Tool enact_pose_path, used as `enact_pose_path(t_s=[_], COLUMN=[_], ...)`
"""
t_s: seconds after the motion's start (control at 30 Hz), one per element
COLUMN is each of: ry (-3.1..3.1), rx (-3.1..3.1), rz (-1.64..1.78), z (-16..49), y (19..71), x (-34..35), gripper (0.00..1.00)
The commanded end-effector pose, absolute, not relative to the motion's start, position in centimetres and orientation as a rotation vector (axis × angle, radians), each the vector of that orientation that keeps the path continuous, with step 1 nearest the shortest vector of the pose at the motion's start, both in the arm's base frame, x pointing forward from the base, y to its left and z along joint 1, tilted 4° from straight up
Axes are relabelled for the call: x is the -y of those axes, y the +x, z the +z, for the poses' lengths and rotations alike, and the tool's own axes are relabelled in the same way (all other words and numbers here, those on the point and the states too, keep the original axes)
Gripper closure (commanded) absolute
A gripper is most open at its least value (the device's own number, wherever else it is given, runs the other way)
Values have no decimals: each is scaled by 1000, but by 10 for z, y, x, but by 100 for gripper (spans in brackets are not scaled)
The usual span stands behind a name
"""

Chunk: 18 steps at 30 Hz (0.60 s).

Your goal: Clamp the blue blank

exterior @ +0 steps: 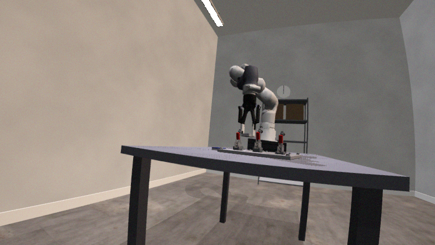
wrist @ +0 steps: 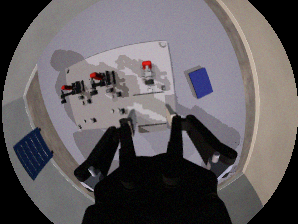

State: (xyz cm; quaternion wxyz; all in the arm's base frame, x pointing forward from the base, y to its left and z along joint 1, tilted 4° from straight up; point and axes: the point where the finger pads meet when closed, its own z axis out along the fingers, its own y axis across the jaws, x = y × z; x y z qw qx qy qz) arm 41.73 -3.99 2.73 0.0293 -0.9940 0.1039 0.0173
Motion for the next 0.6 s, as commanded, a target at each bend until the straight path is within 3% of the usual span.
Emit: enact_pose_path(t_s=[0.0,0.57], ry=[-3073,-3073], rx=[-267,-267], rz=[52,52], z=[28,31], y=[417,429], x=[40,-14], gripper=[100,100])
